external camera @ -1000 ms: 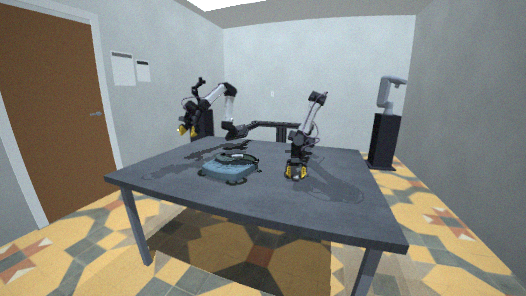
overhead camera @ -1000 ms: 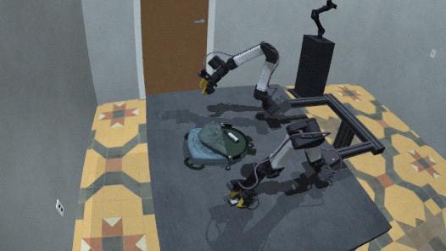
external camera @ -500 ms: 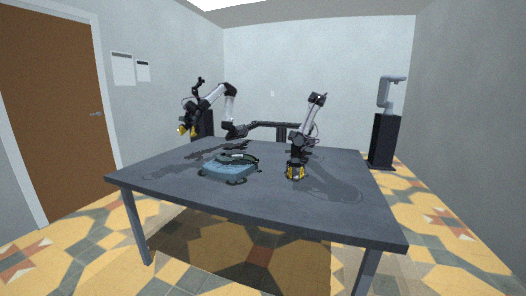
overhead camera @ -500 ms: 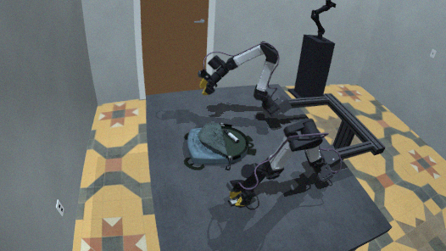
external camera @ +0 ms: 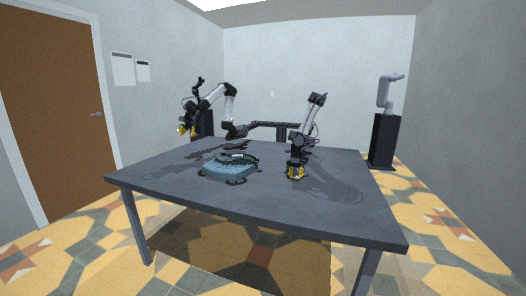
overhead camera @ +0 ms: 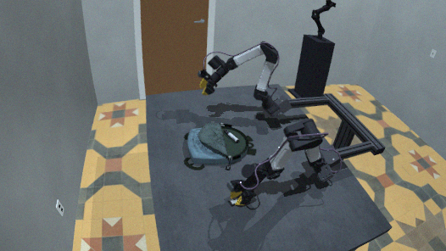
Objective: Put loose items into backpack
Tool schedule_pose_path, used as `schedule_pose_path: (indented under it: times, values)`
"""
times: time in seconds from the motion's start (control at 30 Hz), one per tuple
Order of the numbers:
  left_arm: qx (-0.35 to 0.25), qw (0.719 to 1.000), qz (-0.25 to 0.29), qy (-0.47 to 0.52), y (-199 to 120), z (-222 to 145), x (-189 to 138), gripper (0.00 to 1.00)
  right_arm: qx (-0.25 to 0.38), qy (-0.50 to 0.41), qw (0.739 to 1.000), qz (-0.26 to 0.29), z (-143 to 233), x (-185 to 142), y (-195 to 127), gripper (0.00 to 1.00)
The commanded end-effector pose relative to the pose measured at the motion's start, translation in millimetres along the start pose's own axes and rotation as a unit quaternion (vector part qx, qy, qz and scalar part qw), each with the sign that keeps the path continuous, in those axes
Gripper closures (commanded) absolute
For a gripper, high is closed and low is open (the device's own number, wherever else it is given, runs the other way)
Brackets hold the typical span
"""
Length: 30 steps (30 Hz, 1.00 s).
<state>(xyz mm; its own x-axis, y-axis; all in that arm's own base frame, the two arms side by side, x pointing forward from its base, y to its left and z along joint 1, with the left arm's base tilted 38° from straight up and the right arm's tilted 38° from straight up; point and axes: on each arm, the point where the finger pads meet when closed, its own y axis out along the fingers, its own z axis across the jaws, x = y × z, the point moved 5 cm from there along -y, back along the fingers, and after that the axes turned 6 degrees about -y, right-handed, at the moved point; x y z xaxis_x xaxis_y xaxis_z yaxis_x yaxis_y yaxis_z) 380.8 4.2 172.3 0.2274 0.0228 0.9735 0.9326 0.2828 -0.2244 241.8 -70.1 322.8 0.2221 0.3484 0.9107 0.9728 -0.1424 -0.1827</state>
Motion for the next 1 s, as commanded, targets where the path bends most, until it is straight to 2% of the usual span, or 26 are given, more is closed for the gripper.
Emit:
schedule_pose_path:
  times: [0.0, 0.3, 0.43, 0.5, 0.97]
  values:
    - [-0.001, 1.0, -0.009, -0.001, -6.6, 0.1, 5.7, 0.71, -0.001, -0.003, 1.0, -0.008, -0.5, 4.5, -2.1, 0.1]
    - [-0.002, 1.0, -0.007, -0.001, -2.7, -0.8, 3.7, 0.71, -0.001, -0.003, 1.0, -0.008, -0.5, 4.5, -2.1, 0.1]
    - [-0.002, 1.0, -0.006, -0.001, -11.8, -1.7, 6.3, 0.71, -0.001, -0.003, 1.0, -0.008, -0.5, 4.5, -2.1, 0.1]
    - [-0.003, 1.0, -0.017, -0.008, -17.5, -3.8, 23.4, 0.71, -0.001, -0.003, 1.0, -0.008, -0.5, 4.5, -2.1, 0.1]
    - [-0.003, 1.0, -0.017, -0.01, -68.9, -6.8, 64.9, 0.71, -0.001, -0.003, 1.0, -0.008, -0.5, 4.5, -2.1, 0.1]
